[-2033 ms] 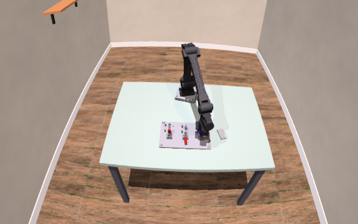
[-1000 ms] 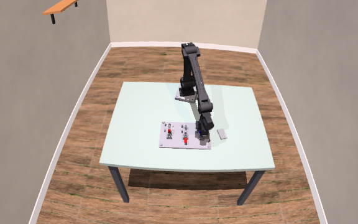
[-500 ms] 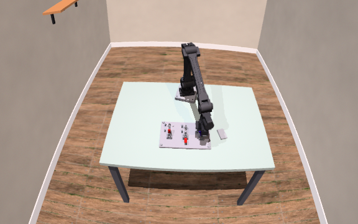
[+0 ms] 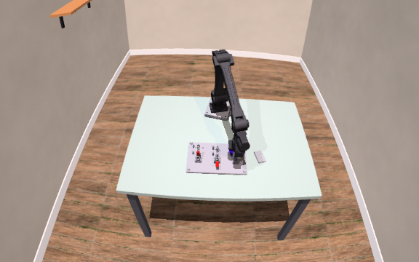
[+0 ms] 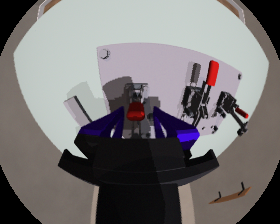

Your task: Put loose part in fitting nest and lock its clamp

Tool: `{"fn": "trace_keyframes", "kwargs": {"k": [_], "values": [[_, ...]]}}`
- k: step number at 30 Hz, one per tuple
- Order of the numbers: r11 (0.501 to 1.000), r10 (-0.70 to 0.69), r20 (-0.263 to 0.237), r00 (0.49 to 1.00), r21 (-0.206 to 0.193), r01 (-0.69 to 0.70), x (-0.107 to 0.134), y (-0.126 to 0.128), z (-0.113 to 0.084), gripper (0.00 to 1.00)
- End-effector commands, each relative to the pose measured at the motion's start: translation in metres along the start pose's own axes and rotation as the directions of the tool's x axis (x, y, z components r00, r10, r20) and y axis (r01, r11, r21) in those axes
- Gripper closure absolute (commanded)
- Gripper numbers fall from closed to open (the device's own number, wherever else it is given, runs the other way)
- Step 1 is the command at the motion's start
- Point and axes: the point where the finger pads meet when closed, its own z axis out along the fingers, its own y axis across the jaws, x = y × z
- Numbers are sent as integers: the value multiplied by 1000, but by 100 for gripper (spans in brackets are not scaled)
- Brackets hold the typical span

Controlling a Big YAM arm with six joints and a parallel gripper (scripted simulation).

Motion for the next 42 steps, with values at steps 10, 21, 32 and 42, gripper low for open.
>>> {"fn": "trace_keyframes", "kwargs": {"k": [10,21,32,42], "values": [[1000,-2,57,998,-20,3,-14,10,-24,55],[1000,-2,57,998,-20,3,-14,10,-24,55],[1000,3,70,998,-23,-2,-21,11,-48,55],[1000,0,72,997,-23,2,-19,10,-81,55]]}}
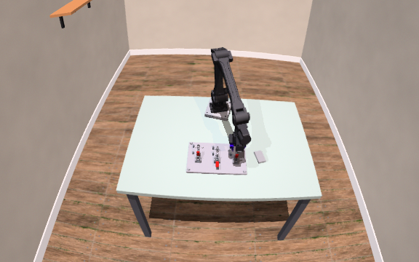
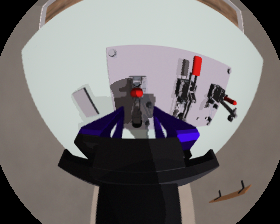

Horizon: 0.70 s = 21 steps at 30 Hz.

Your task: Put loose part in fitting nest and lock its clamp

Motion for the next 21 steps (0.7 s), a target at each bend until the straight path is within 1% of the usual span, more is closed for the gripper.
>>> {"fn": "trace_keyframes", "kwargs": {"k": [1,7,21], "values": [[1000,1,64,998,-19,1,-21,10,-38,55],[1000,-1,63,998,-19,2,-21,10,-47,55],[1000,-1,63,998,-19,2,-21,10,-46,55]]}}
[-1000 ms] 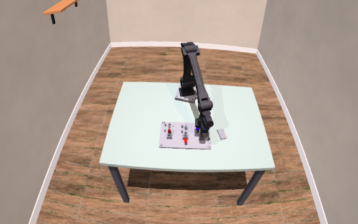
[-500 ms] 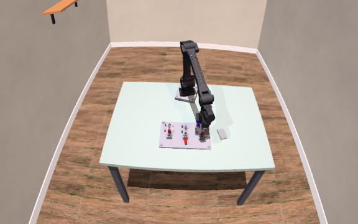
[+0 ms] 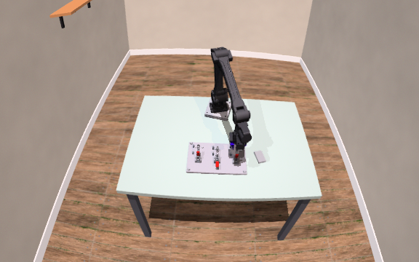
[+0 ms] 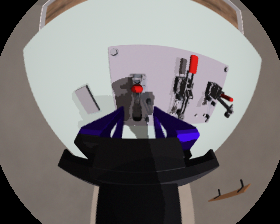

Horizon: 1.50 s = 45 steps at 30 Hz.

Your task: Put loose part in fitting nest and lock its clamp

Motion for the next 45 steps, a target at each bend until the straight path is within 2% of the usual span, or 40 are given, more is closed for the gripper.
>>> {"fn": "trace_keyframes", "kwargs": {"k": [1,2,3,7,10,12,19,23,25,29,30,34,45], "values": [[1000,1,73,997,-21,0,-21,10,-33,55],[1000,1,73,997,-21,0,-21,10,-33,55],[1000,1,73,997,-21,0,-21,10,-33,8],[1000,4,74,997,-21,-3,-20,9,-40,8],[1000,5,75,997,-21,-4,-20,9,-54,8],[1000,5,75,997,-21,-4,-20,9,-54,8],[1000,6,77,997,-21,-4,-17,8,-100,8],[1000,6,77,997,-22,-4,-15,8,-118,8],[1000,2,47,999,-13,-2,-17,10,-108,8],[1000,-2,42,999,-11,2,-17,10,-106,8],[1000,-6,-15,1000,7,6,2,5,-84,8],[1000,-4,2,1000,1,4,-2,8,-89,8],[1000,-4,-8,1000,5,4,5,20,-84,8]]}}
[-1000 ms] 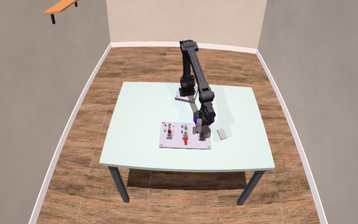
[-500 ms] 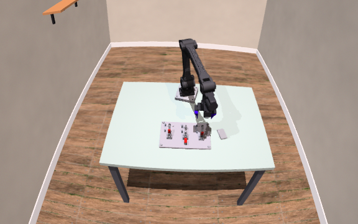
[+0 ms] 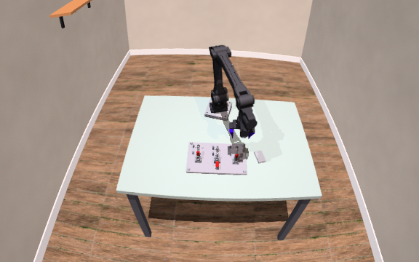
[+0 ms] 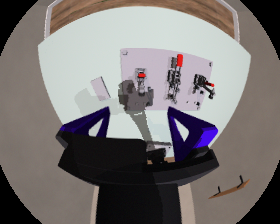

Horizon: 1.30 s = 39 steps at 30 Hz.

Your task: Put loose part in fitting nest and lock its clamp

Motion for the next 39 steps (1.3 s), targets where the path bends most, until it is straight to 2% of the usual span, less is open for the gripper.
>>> {"fn": "trace_keyframes", "kwargs": {"k": [1,10,16,18,33,39], "values": [[1000,-4,-22,1000,7,4,5,10,7,8],[1000,-4,-22,1000,9,5,14,40,7,8],[1000,2,27,1000,-15,-2,6,74,-15,8],[1000,2,27,1000,-15,-2,6,74,-15,8],[1000,2,23,1000,-19,-2,29,141,-15,8],[1000,2,22,1000,-20,-2,33,152,-15,8]]}}
